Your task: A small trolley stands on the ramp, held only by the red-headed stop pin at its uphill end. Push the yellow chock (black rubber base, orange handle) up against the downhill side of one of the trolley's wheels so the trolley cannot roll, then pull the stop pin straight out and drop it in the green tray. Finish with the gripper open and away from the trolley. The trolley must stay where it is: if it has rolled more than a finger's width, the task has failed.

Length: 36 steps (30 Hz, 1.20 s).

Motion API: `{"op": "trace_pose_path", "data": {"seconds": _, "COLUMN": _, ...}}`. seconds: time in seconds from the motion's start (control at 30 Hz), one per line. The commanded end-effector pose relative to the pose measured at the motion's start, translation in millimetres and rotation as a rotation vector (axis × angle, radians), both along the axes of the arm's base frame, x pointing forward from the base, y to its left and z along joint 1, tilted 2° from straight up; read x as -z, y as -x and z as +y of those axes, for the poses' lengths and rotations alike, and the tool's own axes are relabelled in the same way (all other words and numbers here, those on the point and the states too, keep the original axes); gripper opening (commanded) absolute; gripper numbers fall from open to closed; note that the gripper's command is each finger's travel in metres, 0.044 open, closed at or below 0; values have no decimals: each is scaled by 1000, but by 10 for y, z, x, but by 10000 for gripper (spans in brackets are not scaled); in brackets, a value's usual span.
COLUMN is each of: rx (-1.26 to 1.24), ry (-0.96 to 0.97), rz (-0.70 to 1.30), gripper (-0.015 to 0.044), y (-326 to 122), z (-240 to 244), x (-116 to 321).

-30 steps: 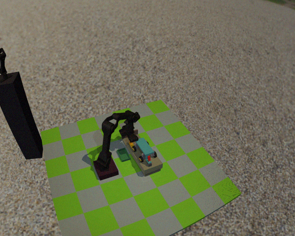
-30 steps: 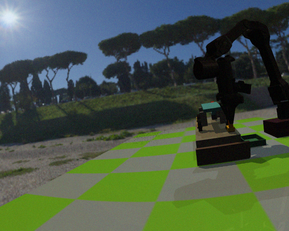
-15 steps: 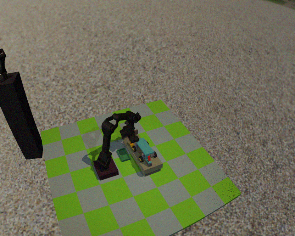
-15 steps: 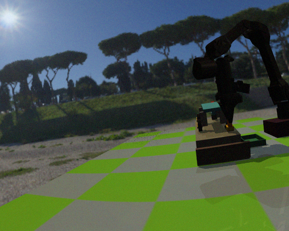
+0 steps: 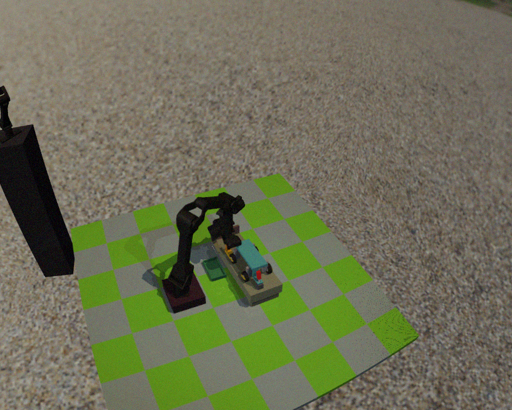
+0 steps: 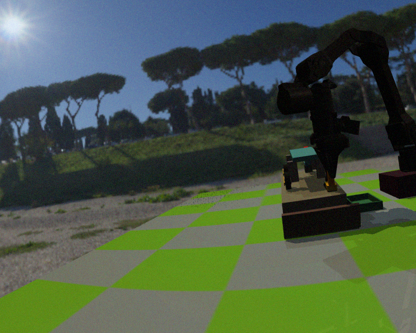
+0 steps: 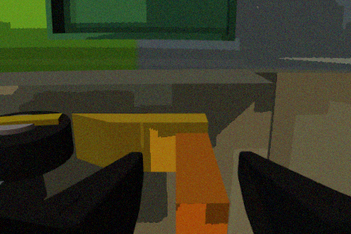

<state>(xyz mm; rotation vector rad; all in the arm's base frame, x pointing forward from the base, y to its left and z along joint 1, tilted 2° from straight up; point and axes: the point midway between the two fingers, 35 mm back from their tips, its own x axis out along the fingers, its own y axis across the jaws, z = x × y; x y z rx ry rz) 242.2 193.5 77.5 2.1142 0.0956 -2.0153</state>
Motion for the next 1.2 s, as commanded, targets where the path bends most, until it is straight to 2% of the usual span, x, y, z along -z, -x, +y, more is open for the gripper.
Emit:
{"op": "trace_pose_path", "data": {"seconds": 0.0, "rx": 1, "ry": 1, "rz": -2, "gripper": 190, "y": 0, "z": 10, "x": -59}}
{"op": "trace_pose_path", "data": {"seconds": 0.53, "rx": 0, "ry": 6, "rz": -1, "gripper": 190, "y": 37, "z": 71, "x": -589}}
{"op": "trace_pose_path", "data": {"seconds": 0.67, "rx": -3, "ry": 8, "rz": 5, "gripper": 295, "y": 52, "z": 56, "x": -511}}
{"op": "trace_pose_path", "data": {"seconds": 0.8, "rx": 122, "ry": -58, "rz": -42, "gripper": 190, "y": -73, "z": -6, "x": -653}}
{"op": "trace_pose_path", "data": {"seconds": 1.17, "rx": 737, "ry": -37, "rz": -169, "gripper": 190, "y": -546, "z": -849, "x": -851}}
